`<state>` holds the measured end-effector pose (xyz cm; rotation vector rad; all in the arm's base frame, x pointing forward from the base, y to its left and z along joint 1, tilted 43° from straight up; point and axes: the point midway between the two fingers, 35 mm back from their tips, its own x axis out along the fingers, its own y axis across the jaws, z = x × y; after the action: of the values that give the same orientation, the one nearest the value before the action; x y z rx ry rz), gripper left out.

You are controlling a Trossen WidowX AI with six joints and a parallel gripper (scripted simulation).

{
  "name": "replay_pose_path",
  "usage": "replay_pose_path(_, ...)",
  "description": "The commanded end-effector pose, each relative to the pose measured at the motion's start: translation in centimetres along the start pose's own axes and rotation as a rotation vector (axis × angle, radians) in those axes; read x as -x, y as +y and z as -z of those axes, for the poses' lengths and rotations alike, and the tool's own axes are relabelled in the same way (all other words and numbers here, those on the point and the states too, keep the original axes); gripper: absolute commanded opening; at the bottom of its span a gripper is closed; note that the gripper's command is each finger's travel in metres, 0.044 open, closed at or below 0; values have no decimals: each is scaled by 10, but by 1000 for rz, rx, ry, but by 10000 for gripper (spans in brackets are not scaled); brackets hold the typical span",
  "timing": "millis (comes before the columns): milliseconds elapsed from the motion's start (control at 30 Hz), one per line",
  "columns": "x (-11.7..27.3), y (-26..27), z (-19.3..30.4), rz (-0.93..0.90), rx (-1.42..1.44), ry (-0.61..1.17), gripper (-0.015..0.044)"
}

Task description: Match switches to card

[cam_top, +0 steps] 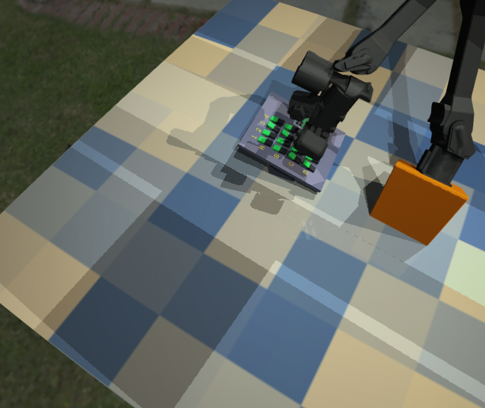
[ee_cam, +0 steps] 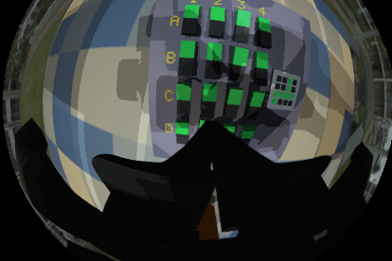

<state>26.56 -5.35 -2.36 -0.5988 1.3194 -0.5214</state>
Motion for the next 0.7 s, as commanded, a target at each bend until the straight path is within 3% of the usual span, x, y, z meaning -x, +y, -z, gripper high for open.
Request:
replay_pose_path(0,-10,0,4,8,7,-4,0)
replay_pose_path(667,-33,-1,5,9,8,-4,0)
